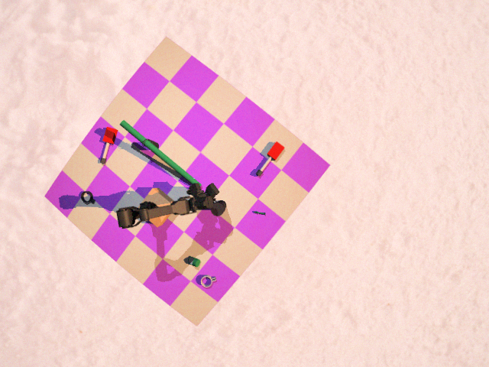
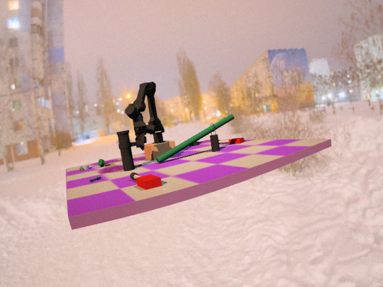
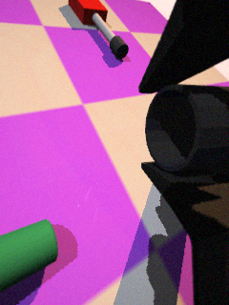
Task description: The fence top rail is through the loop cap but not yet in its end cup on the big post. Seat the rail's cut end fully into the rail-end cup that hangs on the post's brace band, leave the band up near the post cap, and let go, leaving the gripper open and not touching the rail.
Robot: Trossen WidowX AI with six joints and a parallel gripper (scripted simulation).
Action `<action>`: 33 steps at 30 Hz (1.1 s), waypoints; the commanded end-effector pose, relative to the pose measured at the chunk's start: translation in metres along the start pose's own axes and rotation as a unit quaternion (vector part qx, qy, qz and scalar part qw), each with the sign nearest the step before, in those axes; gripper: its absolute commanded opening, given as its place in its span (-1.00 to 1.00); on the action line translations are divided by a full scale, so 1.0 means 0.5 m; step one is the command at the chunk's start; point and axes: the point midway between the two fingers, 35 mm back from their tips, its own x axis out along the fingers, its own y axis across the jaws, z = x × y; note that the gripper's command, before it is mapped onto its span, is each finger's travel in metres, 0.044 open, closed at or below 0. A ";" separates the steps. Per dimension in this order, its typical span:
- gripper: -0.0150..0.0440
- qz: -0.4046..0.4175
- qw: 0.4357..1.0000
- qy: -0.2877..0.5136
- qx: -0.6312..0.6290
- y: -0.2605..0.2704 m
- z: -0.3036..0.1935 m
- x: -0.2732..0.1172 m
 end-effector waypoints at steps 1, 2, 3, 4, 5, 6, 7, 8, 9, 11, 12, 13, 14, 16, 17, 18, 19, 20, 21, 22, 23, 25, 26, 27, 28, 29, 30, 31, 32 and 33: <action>-0.07 0.003 1.000 0.000 0.003 0.004 0.000 0.003; -0.09 0.003 1.000 0.000 0.003 0.004 0.000 0.003; -0.11 0.003 1.000 0.000 0.003 0.004 0.000 0.003; -0.14 0.003 1.000 0.000 0.003 0.004 0.000 0.003; -0.16 0.003 1.000 0.000 0.003 0.004 0.000 0.003; -0.25 0.003 1.000 0.000 0.002 0.005 0.000 0.003; -0.34 0.003 1.000 -0.002 0.000 0.006 0.000 0.002; -0.43 0.003 1.000 -0.004 -0.004 0.007 0.000 0.001; -0.49 0.003 1.000 -0.005 -0.006 0.008 0.000 0.001; -0.49 0.004 1.000 -0.009 -0.013 0.010 0.000 0.000; -0.49 0.004 1.000 -0.011 -0.017 0.012 0.000 -0.001; -0.49 0.003 1.000 -0.013 -0.021 0.013 0.000 -0.002; -0.49 0.003 1.000 -0.015 -0.024 0.015 0.000 -0.003; -0.49 0.003 1.000 -0.016 -0.025 0.015 0.000 -0.003; -0.49 0.003 1.000 -0.017 -0.026 0.015 0.000 -0.003; -0.49 0.003 0.999 -0.018 -0.029 0.016 0.000 -0.004; -0.49 0.003 0.999 -0.020 -0.031 0.017 0.000 -0.004; -0.49 0.003 0.999 -0.021 -0.035 0.019 -0.001 -0.005; -0.49 0.003 0.999 -0.023 -0.038 0.020 -0.001 -0.006; -0.49 0.003 0.999 -0.024 -0.039 0.020 -0.001 -0.006; -0.49 0.003 0.999 -0.024 -0.039 0.020 -0.001 -0.006; -0.49 0.004 0.999 -0.026 -0.043 0.022 -0.001 -0.007; -0.49 0.004 0.999 -0.028 -0.046 0.023 -0.001 -0.007; -0.49 0.004 0.998 -0.030 -0.049 0.024 -0.001 -0.008; -0.49 0.004 0.998 -0.032 -0.052 0.025 -0.001 -0.009; -0.49 0.004 0.998 -0.032 -0.054 0.026 -0.001 -0.009; -0.49 0.004 0.998 -0.032 -0.054 0.026 -0.001 -0.009; -0.49 0.004 0.998 -0.033 -0.055 0.026 -0.001 -0.009; -0.49 0.004 0.998 -0.034 -0.057 0.027 -0.002 -0.010; -0.49 0.004 0.998 -0.036 -0.060 0.028 -0.002 -0.010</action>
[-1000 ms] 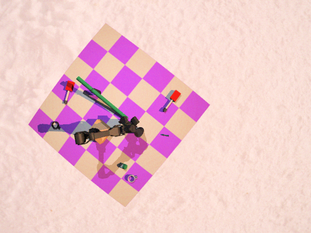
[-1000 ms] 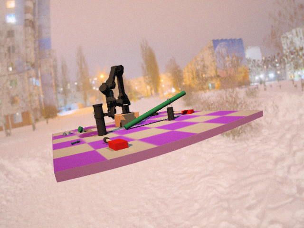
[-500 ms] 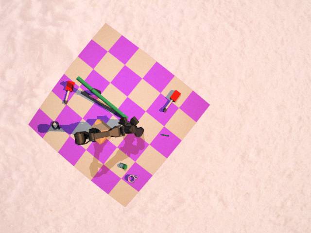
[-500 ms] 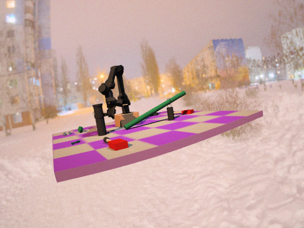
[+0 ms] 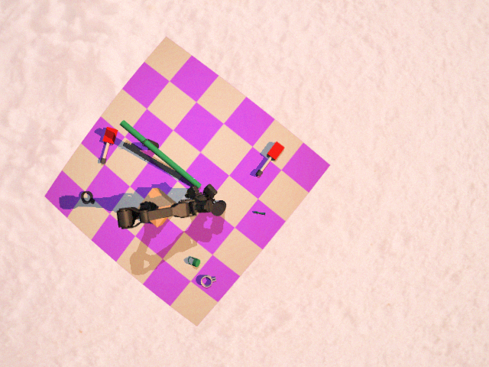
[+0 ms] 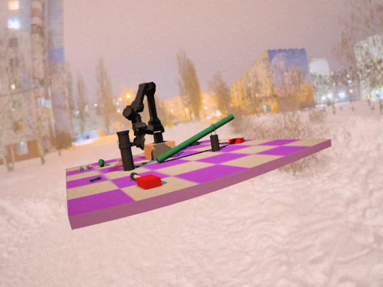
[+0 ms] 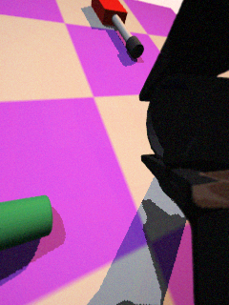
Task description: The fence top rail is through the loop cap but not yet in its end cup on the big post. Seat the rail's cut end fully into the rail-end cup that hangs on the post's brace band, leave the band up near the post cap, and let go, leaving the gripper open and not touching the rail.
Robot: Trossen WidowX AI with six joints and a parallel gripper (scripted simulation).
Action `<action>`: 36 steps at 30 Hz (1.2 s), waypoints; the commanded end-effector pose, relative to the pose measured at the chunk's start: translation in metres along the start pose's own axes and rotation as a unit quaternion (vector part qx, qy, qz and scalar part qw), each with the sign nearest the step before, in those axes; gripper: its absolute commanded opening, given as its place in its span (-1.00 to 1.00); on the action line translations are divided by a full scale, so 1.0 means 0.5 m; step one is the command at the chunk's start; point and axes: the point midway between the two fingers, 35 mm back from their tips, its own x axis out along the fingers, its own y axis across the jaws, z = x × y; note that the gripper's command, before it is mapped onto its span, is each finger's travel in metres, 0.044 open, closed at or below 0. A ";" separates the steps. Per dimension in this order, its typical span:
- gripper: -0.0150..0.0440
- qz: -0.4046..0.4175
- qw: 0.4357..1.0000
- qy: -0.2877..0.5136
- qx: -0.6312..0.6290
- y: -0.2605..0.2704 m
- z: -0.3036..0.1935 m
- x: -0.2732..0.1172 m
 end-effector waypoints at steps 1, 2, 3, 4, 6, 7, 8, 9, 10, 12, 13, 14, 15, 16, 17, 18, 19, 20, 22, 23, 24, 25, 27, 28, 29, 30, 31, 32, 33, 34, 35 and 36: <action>-0.49 0.001 1.000 -0.005 -0.014 0.007 0.000 -0.004; -0.49 0.001 1.000 -0.007 -0.017 0.008 0.000 -0.005; -0.49 0.001 1.000 -0.008 -0.019 0.008 0.000 -0.005; -0.49 0.001 1.000 -0.008 -0.019 0.008 0.000 -0.005; -0.49 0.001 1.000 -0.010 -0.022 0.010 0.000 -0.006; -0.49 0.001 1.000 -0.012 -0.025 0.011 0.000 -0.006; -0.49 0.001 1.000 -0.014 -0.029 0.012 -0.001 -0.007; -0.49 0.001 0.999 -0.015 -0.032 0.013 -0.001 -0.008; -0.49 0.001 0.999 -0.016 -0.033 0.014 -0.001 -0.008; -0.49 0.001 0.999 -0.017 -0.034 0.014 -0.001 -0.008; -0.49 0.001 0.999 -0.018 -0.036 0.015 -0.001 -0.009; -0.49 0.001 0.999 -0.020 -0.039 0.016 -0.001 -0.009; -0.49 0.001 0.999 -0.022 -0.043 0.017 -0.001 -0.010; -0.49 0.001 0.999 -0.024 -0.046 0.018 -0.001 -0.011; -0.49 0.001 0.999 -0.024 -0.047 0.019 -0.001 -0.011; -0.49 0.001 0.999 -0.025 -0.048 0.019 -0.001 -0.011; -0.49 0.001 0.998 -0.026 -0.050 0.020 -0.001 -0.012; -0.49 0.002 0.998 -0.027 -0.052 0.021 -0.002 -0.012; -0.49 0.002 0.998 -0.030 -0.057 0.023 -0.002 -0.013; -0.49 0.002 0.998 -0.031 -0.058 0.023 -0.002 -0.013; -0.49 0.002 0.998 -0.030 -0.058 0.023 -0.002 -0.013; -0.49 0.002 0.998 -0.030 -0.057 0.023 -0.002 -0.013; -0.49 0.002 0.998 -0.028 -0.054 0.022 -0.002 -0.013; -0.49 0.002 0.998 -0.027 -0.053 0.021 -0.002 -0.012; -0.49 0.002 0.998 -0.026 -0.051 0.020 -0.002 -0.012; -0.49 0.002 0.998 -0.025 -0.049 0.020 -0.001 -0.011; -0.49 0.002 0.999 -0.024 -0.047 0.019 -0.001 -0.011; -0.49 0.002 0.999 -0.023 -0.046 0.018 -0.001 -0.011; -0.49 0.002 0.999 -0.022 -0.044 0.018 -0.001 -0.010; -0.49 0.002 0.999 -0.022 -0.043 0.017 -0.001 -0.010; -0.49 0.002 0.999 -0.021 -0.042 0.017 -0.001 -0.010; -0.49 0.002 0.999 -0.021 -0.041 0.017 -0.001 -0.010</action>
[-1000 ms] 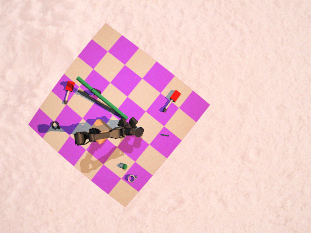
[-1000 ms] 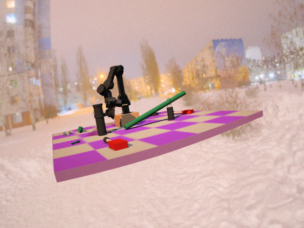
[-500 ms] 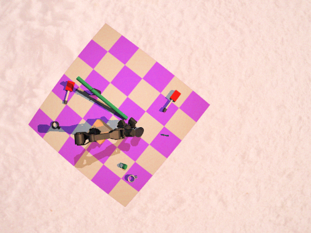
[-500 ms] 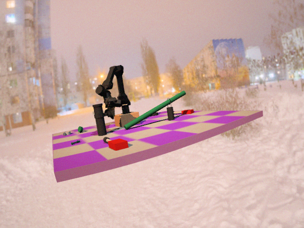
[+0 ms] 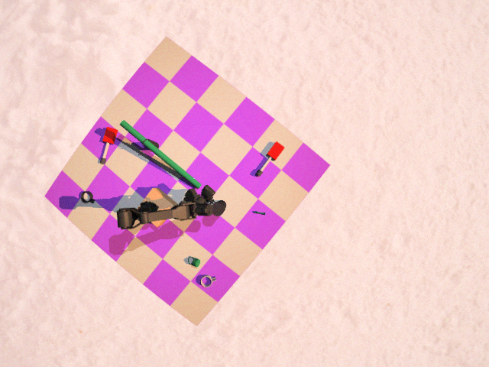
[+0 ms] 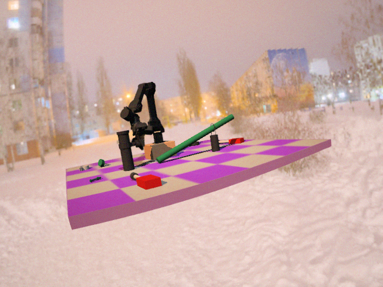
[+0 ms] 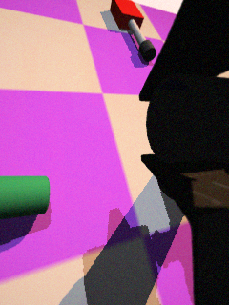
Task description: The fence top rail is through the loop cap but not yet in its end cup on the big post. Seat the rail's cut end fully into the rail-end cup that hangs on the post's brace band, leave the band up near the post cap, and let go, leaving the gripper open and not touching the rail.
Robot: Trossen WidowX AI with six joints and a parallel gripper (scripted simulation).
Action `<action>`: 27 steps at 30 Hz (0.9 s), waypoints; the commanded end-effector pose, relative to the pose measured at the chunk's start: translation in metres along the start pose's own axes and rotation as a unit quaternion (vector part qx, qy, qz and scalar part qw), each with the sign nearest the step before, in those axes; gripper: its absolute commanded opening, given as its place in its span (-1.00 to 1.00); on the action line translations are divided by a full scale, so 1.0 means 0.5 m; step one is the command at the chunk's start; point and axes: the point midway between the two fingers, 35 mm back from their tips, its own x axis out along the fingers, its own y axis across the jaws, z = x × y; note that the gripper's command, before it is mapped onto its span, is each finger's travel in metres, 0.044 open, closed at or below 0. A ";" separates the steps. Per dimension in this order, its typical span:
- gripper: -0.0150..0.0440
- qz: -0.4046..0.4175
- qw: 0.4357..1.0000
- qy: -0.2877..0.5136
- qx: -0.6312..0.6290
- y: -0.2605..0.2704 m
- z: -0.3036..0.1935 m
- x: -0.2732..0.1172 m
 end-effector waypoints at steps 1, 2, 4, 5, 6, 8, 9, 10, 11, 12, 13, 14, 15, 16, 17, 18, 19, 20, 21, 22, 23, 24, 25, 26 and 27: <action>-0.49 0.001 1.000 0.004 0.008 -0.001 0.000 0.000; -0.49 0.001 1.000 0.004 0.007 -0.001 0.000 0.000; -0.49 0.000 1.000 0.001 0.002 -0.001 0.000 0.000; -0.49 0.000 1.000 0.001 0.002 -0.001 0.000 0.000; -0.49 0.000 1.000 0.001 0.002 -0.001 0.000 0.000; -0.49 0.000 1.000 0.001 0.002 -0.001 0.000 0.000; -0.49 0.000 1.000 0.001 0.002 -0.001 0.000 0.000; -0.49 0.000 1.000 0.001 0.002 -0.001 0.000 0.000; -0.49 0.000 1.000 0.001 0.002 -0.001 0.000 0.000; -0.40 0.000 1.000 0.001 0.002 -0.001 0.000 0.000; -0.31 0.000 1.000 0.001 0.002 -0.001 0.000 0.000; -0.22 0.000 1.000 0.001 0.002 -0.001 0.000 0.000; -0.14 0.000 1.000 0.001 0.002 -0.001 0.000 0.000; -0.05 0.000 1.000 0.001 0.002 -0.001 0.000 0.000; 0.04 0.000 1.000 0.001 0.002 -0.001 0.000 0.000; 0.13 0.000 1.000 0.001 0.002 -0.001 0.000 0.000; 0.22 0.000 1.000 0.001 0.002 -0.001 0.000 0.000; 0.31 0.000 1.000 0.001 0.002 -0.001 0.000 0.000; 0.40 0.000 1.000 0.001 0.002 -0.001 0.001 -0.001; 0.49 0.000 1.000 0.001 0.002 -0.003 0.003 -0.002; 0.58 0.000 1.000 0.001 0.002 -0.005 0.006 -0.005; 0.67 0.000 1.000 0.001 0.002 -0.007 0.009 -0.008; 0.75 0.000 1.000 0.001 0.002 -0.010 0.014 -0.012; 0.84 0.000 1.000 0.000 0.002 -0.013 0.019 -0.016; 0.93 0.001 1.000 0.000 0.002 -0.016 0.024 -0.021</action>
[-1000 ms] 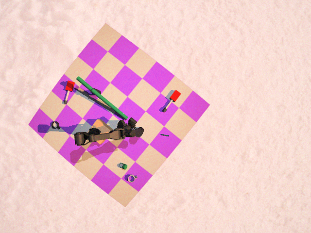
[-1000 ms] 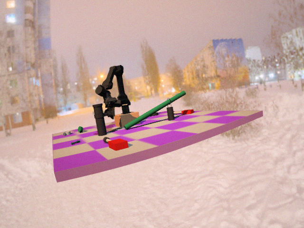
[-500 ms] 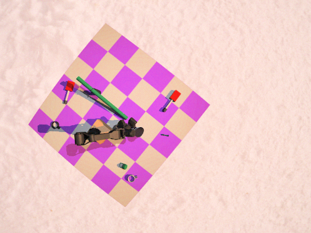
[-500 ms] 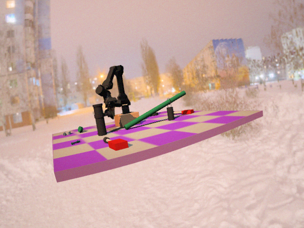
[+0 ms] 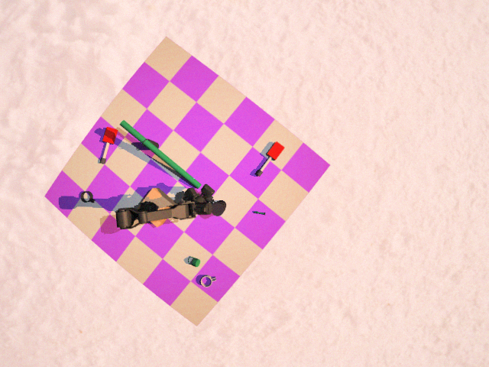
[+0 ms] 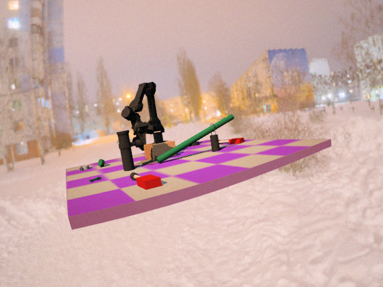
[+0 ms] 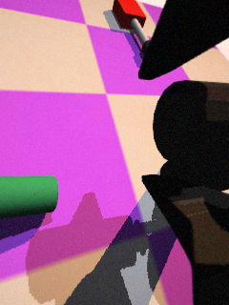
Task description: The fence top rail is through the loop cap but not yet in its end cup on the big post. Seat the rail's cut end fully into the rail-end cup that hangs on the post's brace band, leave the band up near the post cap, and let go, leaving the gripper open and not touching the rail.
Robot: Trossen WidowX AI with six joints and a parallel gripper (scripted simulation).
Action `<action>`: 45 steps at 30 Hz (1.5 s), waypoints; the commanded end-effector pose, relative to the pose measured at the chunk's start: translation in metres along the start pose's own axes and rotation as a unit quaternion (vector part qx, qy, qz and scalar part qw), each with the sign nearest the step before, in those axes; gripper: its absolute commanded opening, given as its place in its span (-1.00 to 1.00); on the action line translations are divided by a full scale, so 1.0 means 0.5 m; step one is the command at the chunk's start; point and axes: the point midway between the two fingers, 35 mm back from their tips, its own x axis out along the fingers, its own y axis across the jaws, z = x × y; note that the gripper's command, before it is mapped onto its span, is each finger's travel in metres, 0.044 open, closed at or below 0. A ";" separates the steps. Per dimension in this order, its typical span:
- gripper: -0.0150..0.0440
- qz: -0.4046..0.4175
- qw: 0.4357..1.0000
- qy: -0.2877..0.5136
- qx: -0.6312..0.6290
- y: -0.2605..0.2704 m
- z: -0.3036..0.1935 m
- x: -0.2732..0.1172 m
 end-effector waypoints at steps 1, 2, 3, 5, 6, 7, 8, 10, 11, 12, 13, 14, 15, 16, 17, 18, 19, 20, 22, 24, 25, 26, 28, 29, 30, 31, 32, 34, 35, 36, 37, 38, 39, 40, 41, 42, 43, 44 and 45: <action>1.00 -0.003 1.000 0.004 -0.001 -0.015 0.018 -0.021; 1.00 -0.003 1.000 0.004 0.000 -0.018 0.024 -0.026; 1.00 -0.003 1.000 0.003 0.000 -0.021 0.030 -0.031; 1.00 -0.003 1.000 0.003 0.000 -0.027 0.042 -0.041; 1.00 -0.003 1.000 0.003 0.000 -0.029 0.048 -0.046; 1.00 -0.003 1.000 0.003 0.000 -0.032 0.054 -0.052; 1.00 -0.003 1.000 0.003 0.000 -0.034 0.060 -0.057; 1.00 -0.003 1.000 0.003 0.000 -0.037 0.068 -0.063; 1.00 -0.003 1.000 0.003 0.000 -0.037 0.069 -0.064; 1.00 -0.003 1.000 0.003 0.000 -0.037 0.069 -0.064; 1.00 -0.003 1.000 0.003 0.000 -0.037 0.069 -0.064; 1.00 -0.003 1.000 0.000 0.004 -0.037 0.063 -0.056; 1.00 -0.003 1.000 0.001 0.023 -0.040 0.068 -0.059; 1.00 -0.002 0.999 0.001 0.054 -0.045 0.076 -0.064; 1.00 -0.002 0.996 0.002 0.093 -0.051 0.086 -0.070; 1.00 -0.002 0.991 0.002 0.132 -0.057 0.097 -0.077; 1.00 -0.001 0.985 0.003 0.170 -0.063 0.107 -0.084; 1.00 -0.001 0.978 0.004 0.208 -0.068 0.118 -0.091; 1.00 -0.001 0.960 0.006 0.281 -0.077 0.140 -0.105; 1.00 0.000 0.937 0.009 0.349 -0.085 0.165 -0.119; 1.00 0.001 0.924 0.011 0.383 -0.089 0.177 -0.127; 1.00 0.000 0.909 0.012 0.416 -0.092 0.189 -0.135; 1.00 -0.001 0.877 0.015 0.480 -0.097 0.212 -0.151; 1.00 -0.002 0.859 0.017 0.511 -0.099 0.224 -0.160; 1.00 -0.004 0.841 0.018 0.541 -0.100 0.235 -0.168; 1.00 -0.006 0.825 0.019 0.565 -0.101 0.246 -0.177; 1.00 -0.007 0.814 0.019 0.581 -0.102 0.252 -0.182; 1.00 -0.009 0.792 0.020 0.610 -0.102 0.262 -0.191; 1.00 -0.010 0.780 0.020 0.625 -0.102 0.267 -0.195; 1.00 -0.011 0.769 0.020 0.639 -0.102 0.273 -0.200; 1.00 -0.012 0.757 0.020 0.653 -0.102 0.278 -0.205; 1.00 -0.014 0.744 0.020 0.668 -0.102 0.283 -0.209; 1.00 -0.015 0.731 0.020 0.681 -0.101 0.288 -0.214; 1.00 -0.016 0.718 0.019 0.695 -0.101 0.293 -0.219; 1.00 -0.018 0.705 0.019 0.709 -0.100 0.298 -0.224; 1.00 -0.019 0.691 0.019 0.722 -0.100 0.303 -0.229; 1.00 -0.021 0.678 0.018 0.735 -0.099 0.307 -0.234; 1.00 -0.021 0.670 0.018 0.742 -0.099 0.310 -0.237; 1.00 -0.022 0.667 0.018 0.745 -0.098 0.311 -0.238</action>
